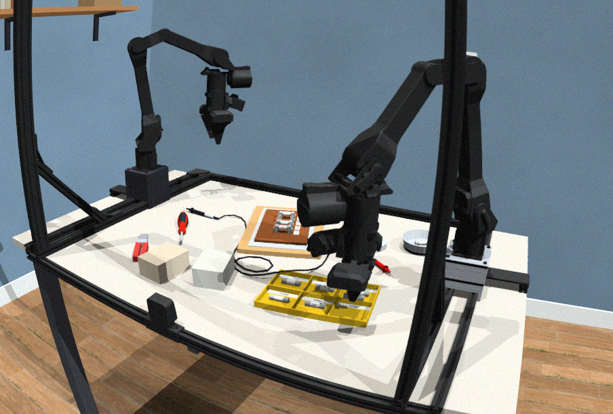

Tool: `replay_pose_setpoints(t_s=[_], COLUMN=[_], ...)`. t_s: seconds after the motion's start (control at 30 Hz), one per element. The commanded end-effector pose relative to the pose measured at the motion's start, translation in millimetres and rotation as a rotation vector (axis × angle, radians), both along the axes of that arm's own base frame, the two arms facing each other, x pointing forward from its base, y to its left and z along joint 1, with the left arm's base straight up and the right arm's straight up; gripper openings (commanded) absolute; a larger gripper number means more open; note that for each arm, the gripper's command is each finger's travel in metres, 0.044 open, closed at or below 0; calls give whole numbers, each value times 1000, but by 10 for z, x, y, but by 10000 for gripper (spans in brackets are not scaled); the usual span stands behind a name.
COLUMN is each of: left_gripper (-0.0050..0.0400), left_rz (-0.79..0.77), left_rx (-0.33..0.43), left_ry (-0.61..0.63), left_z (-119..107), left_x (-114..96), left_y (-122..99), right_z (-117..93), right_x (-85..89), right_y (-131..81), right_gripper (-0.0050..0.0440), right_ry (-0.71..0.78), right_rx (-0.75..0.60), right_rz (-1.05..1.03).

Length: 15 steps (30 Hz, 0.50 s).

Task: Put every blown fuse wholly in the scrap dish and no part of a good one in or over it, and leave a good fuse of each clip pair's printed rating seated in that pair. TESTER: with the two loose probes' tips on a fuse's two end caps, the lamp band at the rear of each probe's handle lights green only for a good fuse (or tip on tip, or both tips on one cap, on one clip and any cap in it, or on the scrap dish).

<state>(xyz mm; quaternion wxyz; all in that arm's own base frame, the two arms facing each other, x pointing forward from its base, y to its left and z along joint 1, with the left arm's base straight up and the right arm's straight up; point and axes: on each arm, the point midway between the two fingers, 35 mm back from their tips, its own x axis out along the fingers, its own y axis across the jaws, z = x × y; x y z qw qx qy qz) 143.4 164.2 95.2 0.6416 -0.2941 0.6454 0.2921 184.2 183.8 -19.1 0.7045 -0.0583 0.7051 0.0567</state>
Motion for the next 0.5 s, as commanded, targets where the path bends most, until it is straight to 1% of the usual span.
replay_pose_setpoints(t_s=[0.0, 0.47], left_gripper=[400, 400], left_rz=[0, 0], left_rx=[17, 17], left_ry=[-15, -15], left_z=[57, 57], left_x=[25, 25], left_y=[35, 35], right_z=[130, 252], right_x=[57, 55], right_y=[69, 67], right_gripper=[-50, -50], right_ry=[-26, -26], right_rx=[30, 30], right_rz=[5, 5])
